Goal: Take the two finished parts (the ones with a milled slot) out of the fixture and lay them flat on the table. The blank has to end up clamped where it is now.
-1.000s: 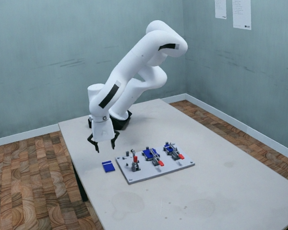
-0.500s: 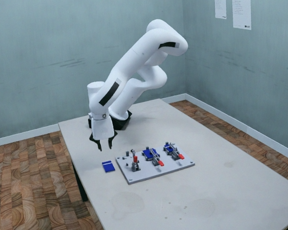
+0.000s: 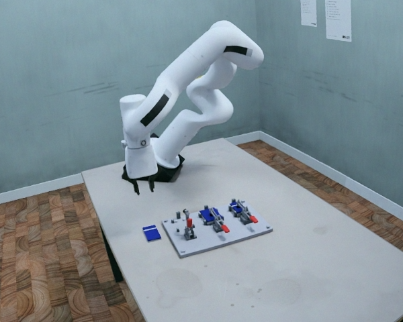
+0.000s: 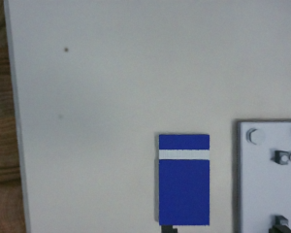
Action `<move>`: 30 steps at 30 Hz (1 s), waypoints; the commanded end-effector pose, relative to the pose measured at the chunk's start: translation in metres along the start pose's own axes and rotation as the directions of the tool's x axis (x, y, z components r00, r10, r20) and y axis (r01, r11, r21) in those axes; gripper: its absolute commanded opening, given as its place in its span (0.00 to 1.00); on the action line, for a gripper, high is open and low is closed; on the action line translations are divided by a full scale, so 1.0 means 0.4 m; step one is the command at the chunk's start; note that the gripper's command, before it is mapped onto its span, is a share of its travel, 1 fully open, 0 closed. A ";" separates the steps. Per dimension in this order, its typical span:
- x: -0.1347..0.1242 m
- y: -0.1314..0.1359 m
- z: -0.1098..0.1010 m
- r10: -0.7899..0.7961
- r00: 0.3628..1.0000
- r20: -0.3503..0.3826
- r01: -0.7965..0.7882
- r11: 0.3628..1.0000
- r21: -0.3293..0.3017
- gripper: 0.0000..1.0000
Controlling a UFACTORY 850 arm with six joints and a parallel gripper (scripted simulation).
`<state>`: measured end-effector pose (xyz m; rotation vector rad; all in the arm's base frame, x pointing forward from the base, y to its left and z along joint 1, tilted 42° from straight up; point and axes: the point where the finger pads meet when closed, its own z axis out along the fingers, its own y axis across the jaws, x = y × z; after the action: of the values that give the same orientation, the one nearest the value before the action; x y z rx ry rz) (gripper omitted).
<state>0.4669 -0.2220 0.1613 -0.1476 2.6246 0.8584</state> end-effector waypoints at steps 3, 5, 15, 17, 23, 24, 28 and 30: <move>-0.001 0.000 -0.035 0.000 1.000 0.000 0.000 1.000 -0.001 0.48; -0.001 0.000 -0.037 0.000 1.000 0.000 0.000 1.000 -0.001 0.48; -0.001 0.064 -0.037 0.000 1.000 0.000 0.000 1.000 -0.001 0.48; -0.001 0.086 -0.037 0.000 1.000 0.000 0.000 1.000 -0.001 0.48; -0.001 0.289 -0.037 0.000 1.000 0.000 0.000 1.000 -0.001 0.48; -0.001 0.326 -0.037 0.000 1.000 0.000 0.000 1.000 -0.001 0.48; 0.000 0.447 -0.036 0.000 1.000 0.000 0.000 1.000 -0.001 0.48; 0.000 0.508 -0.035 0.000 1.000 0.000 0.000 1.000 -0.001 0.48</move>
<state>0.4308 -0.1099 0.2483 -0.1555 2.6215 0.8749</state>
